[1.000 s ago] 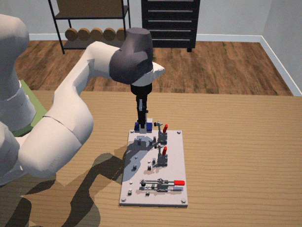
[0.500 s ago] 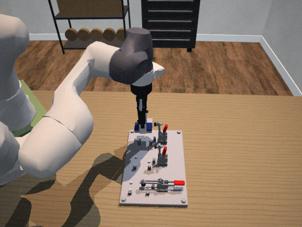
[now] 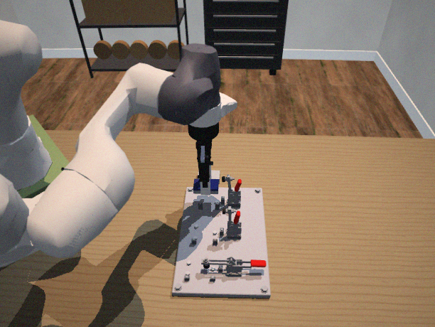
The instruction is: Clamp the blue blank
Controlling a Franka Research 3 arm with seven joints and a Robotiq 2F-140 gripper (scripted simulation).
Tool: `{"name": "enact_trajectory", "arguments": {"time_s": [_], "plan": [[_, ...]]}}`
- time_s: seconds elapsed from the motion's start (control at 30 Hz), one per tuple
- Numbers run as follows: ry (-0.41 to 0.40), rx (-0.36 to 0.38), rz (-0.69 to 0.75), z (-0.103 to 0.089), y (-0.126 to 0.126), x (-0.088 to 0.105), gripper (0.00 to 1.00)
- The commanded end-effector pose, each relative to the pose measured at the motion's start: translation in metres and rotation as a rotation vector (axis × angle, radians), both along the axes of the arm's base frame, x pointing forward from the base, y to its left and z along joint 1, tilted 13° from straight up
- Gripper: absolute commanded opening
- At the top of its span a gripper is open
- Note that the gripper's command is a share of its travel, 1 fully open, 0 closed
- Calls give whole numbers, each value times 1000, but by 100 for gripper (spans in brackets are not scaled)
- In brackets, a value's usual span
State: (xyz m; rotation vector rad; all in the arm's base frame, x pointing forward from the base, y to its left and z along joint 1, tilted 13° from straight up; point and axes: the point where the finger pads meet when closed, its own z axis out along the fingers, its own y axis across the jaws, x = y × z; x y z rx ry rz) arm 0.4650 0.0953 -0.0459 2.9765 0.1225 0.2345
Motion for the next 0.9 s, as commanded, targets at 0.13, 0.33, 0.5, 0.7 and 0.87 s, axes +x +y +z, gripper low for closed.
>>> {"name": "enact_trajectory", "arguments": {"time_s": [0.13,0.33,0.5,0.7,0.87], "plan": [[-4,4,10,-12,1,5,0],[-4,4,10,-19,0,7,0],[-4,4,10,-19,0,7,0],[-4,4,10,-19,0,7,0],[-4,4,10,-19,0,7,0]]}}
